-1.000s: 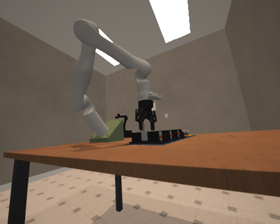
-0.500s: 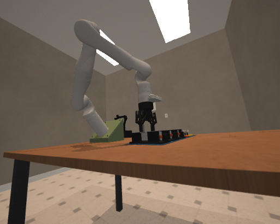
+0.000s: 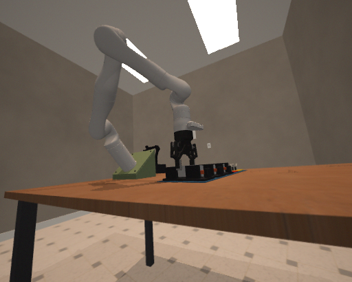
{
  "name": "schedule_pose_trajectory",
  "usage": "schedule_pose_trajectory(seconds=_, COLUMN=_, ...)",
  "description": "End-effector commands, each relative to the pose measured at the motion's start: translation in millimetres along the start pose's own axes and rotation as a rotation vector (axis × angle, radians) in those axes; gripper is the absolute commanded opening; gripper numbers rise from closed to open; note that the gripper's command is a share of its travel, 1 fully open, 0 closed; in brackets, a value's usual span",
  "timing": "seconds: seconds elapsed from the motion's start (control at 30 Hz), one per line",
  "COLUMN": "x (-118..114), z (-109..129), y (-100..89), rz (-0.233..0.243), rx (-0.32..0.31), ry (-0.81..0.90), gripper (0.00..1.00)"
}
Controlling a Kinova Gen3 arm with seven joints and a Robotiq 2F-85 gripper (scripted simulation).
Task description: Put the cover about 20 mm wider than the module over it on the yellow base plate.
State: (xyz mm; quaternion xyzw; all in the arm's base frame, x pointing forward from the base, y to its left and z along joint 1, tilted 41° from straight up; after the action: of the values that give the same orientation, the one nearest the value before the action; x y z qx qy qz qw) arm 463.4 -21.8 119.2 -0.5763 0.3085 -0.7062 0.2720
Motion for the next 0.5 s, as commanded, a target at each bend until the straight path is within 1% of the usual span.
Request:
schedule_pose_trajectory(seconds=0.0, x=-0.3, z=0.3, y=0.9, rz=0.001, rx=0.002, ry=0.000, gripper=1.00)
schedule_pose_trajectory(seconds=0.17, x=-0.3, z=0.3, y=0.9, rz=0.001, rx=0.002, ry=0.000, gripper=1.00)
schedule_pose_trajectory(seconds=0.47, x=-0.3, z=0.4, y=9.9, rz=0.001, rx=0.002, ry=0.000, gripper=1.00)
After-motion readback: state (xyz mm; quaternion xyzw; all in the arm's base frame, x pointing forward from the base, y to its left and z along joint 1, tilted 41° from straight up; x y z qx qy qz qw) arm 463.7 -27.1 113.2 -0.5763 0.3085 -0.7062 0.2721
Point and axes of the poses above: the point where the finger pads meet when closed, its own y axis out along the fingers, its own x axis across the jaws, z = x × y, the point moved 9 cm from there along -y, back along the fingers, and after that the axes turned 6 degrees about y, right-handed, at the moved point
